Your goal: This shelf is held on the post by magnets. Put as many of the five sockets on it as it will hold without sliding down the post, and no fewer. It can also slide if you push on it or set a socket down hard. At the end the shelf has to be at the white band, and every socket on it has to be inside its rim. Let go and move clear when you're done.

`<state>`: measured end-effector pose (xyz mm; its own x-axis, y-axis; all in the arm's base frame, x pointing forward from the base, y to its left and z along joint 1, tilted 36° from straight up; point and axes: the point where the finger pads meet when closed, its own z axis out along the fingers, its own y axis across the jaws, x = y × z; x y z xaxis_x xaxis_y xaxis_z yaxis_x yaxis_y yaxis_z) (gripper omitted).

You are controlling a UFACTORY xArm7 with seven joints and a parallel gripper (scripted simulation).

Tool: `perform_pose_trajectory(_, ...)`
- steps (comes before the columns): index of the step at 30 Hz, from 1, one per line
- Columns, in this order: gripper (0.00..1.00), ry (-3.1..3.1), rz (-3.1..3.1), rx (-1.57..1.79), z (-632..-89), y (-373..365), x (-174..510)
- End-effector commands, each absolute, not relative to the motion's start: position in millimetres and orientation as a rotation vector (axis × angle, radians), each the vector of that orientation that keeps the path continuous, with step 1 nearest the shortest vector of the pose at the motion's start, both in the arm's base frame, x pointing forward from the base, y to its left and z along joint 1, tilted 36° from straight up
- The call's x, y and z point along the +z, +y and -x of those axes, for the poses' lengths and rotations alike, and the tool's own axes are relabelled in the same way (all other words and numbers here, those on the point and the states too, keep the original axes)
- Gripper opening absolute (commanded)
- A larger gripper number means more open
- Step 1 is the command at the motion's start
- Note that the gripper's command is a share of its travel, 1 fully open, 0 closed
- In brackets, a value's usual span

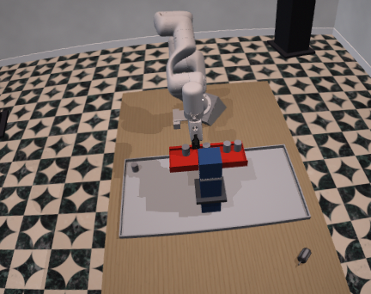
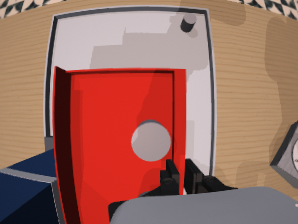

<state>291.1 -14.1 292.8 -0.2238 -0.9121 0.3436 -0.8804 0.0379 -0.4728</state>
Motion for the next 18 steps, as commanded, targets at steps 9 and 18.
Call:
perform_pose_trajectory(9,0.00,2.219,1.922,-0.951,-292.0,-13.0,295.2)
perform_pose_trajectory(18,0.47,2.219,1.922,-0.951,-292.0,-13.0,295.2)
